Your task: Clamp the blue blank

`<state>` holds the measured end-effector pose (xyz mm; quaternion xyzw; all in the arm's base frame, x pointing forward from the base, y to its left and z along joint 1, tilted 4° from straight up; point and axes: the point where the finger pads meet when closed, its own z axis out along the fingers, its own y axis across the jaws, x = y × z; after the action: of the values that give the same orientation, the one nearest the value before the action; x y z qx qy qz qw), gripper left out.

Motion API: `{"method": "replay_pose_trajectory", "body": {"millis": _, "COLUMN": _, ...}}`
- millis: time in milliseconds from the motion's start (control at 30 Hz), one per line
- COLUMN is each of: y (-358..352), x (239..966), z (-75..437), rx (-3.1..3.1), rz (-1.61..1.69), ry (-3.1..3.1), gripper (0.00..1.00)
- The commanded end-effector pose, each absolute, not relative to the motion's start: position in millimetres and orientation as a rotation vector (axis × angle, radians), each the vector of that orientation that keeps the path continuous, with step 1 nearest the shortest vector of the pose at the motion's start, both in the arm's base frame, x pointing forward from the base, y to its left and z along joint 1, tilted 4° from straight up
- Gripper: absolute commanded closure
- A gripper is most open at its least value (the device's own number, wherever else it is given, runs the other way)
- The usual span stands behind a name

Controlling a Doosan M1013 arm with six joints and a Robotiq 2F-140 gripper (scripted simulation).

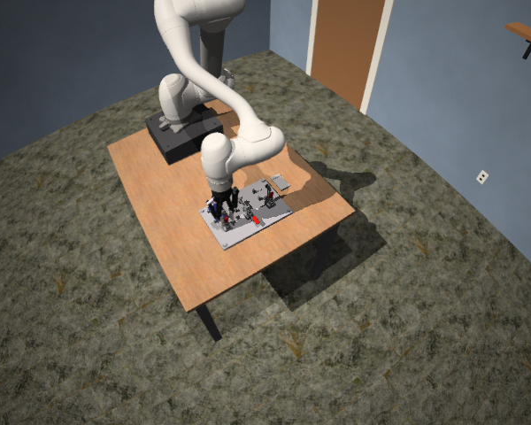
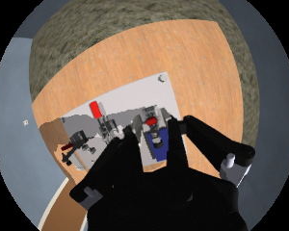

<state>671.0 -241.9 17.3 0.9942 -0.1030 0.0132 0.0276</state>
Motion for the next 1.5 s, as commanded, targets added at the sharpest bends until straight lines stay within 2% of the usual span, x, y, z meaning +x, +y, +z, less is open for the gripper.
{"method": "replay_pose_trajectory", "body": {"millis": 0, "y": -242.0, "x": 671.1, "z": 14.8, "rx": 3.07, "rz": 0.041, "ry": -0.318, "gripper": 0.72}}
{"method": "replay_pose_trajectory", "body": {"millis": 367, "y": -242.0, "x": 671.1, "z": 14.3, "rx": 3.07, "rz": 0.041, "ry": -0.318, "gripper": 0.72}}
{"method": "replay_pose_trajectory", "body": {"millis": 400, "y": -242.0, "x": 671.1, "z": 14.3, "rx": 3.07, "rz": 0.041, "ry": -0.318, "gripper": 1.0}}
{"method": "replay_pose_trajectory", "body": {"millis": 1467, "y": -242.0, "x": 671.1, "z": 14.3, "rx": 3.07, "rz": 0.041, "ry": -0.318, "gripper": 1.0}}
